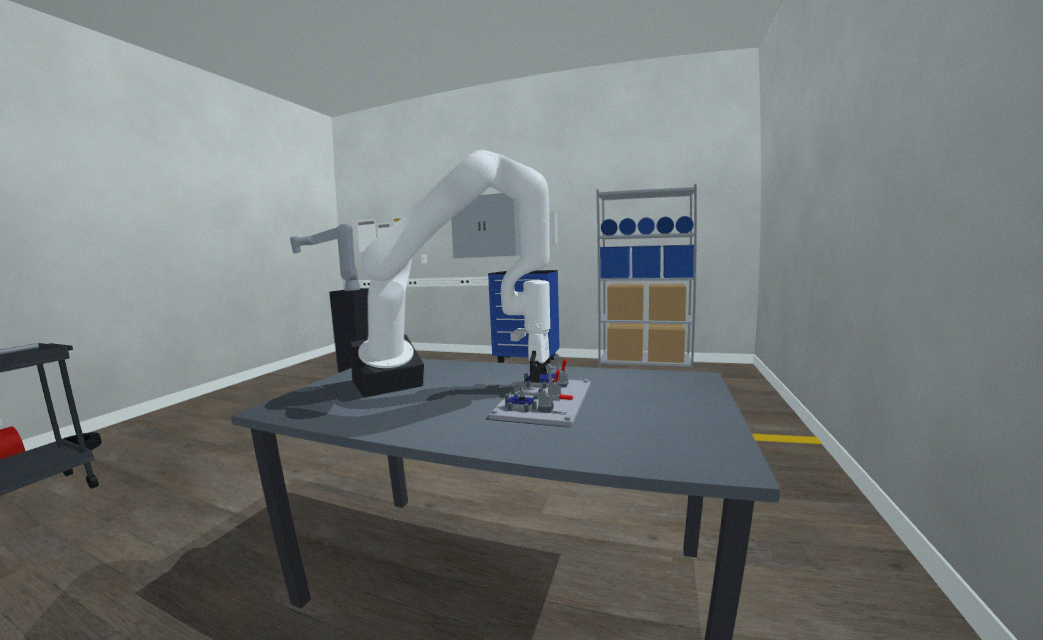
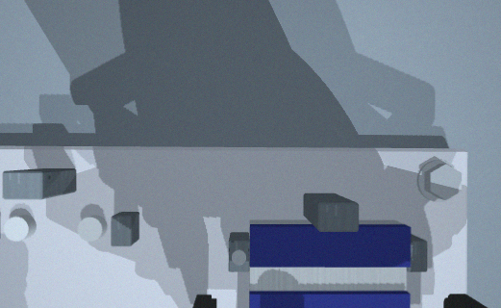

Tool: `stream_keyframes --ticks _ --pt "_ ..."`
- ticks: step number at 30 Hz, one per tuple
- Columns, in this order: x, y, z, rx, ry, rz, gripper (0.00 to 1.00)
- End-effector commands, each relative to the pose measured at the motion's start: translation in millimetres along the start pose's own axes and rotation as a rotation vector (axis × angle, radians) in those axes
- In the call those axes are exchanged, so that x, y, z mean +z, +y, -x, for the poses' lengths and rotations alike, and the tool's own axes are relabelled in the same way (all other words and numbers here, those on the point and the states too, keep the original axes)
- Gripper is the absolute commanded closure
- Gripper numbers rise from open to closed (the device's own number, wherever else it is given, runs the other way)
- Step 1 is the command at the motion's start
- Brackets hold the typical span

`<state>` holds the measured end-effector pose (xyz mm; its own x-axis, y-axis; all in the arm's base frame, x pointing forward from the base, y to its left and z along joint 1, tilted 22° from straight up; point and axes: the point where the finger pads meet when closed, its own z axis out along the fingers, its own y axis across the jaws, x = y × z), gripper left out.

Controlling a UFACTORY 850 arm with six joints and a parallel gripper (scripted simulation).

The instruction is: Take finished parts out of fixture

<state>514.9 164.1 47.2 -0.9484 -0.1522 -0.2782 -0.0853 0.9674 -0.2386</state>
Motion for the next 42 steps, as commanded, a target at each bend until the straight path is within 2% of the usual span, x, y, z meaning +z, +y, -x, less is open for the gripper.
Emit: stream_keyframes --ticks 1,22,23,42 --pt "1.4 0.2 0.7 0.000 -0.002 0.001 0.00" --pt "3.4 0.2 0.7 0.000 -0.002 0.001 0.00" --pt "3.3 0.2 0.7 0.000 -0.002 0.001 1.00" --pt "3.4 0.2 0.7 0.000 -0.002 0.000 1.00"
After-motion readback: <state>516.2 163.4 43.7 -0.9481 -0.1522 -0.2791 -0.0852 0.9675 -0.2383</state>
